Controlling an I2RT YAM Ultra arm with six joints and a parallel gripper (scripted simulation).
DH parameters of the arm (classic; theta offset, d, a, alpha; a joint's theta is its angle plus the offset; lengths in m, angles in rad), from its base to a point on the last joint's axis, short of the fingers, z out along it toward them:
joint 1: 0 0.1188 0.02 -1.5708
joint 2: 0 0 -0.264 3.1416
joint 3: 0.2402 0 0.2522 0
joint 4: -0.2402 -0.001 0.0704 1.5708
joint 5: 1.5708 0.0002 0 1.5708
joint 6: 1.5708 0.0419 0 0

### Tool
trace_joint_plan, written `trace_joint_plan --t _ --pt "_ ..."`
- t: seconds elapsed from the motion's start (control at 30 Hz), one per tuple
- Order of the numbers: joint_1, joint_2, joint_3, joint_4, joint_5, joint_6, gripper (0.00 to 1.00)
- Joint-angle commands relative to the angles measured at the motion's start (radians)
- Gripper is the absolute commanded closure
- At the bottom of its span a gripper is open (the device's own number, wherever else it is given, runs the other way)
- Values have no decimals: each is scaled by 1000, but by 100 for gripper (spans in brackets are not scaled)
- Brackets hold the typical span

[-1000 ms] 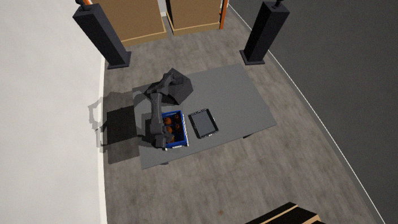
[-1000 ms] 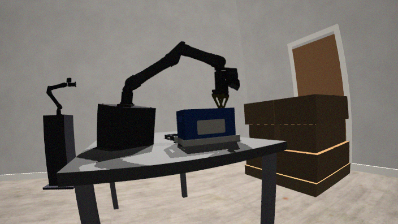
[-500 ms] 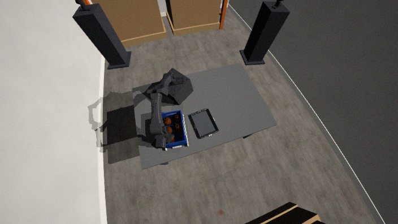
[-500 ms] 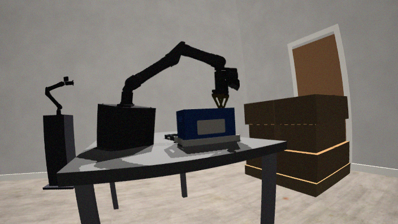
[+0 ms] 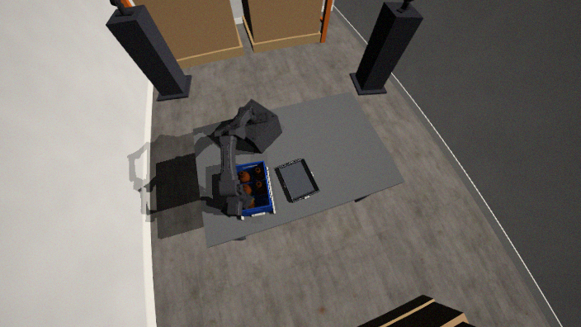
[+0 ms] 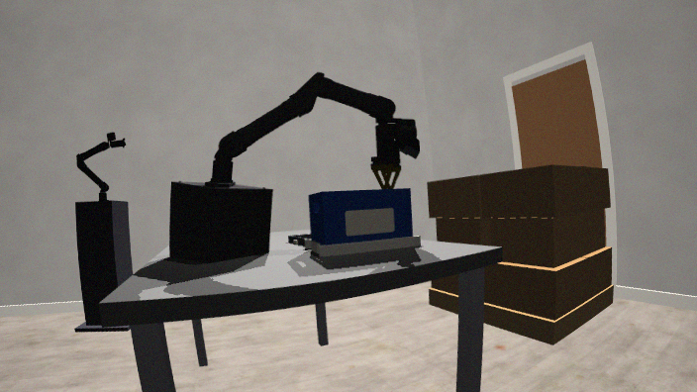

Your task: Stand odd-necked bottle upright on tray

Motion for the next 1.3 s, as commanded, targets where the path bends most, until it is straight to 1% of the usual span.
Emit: trace_joint_plan --t 0.0,0.83,0.97,1.07,1.27 --pt "2 -21 42 -14 0 -3 39" --pt "2 -18 43 -14 0 -3 39" --pt "1 9 54 -19 -1 -3 39" --pt "1 -2 67 -25 -1 -4 39" --pt "1 7 81 -32 -1 -4 39"
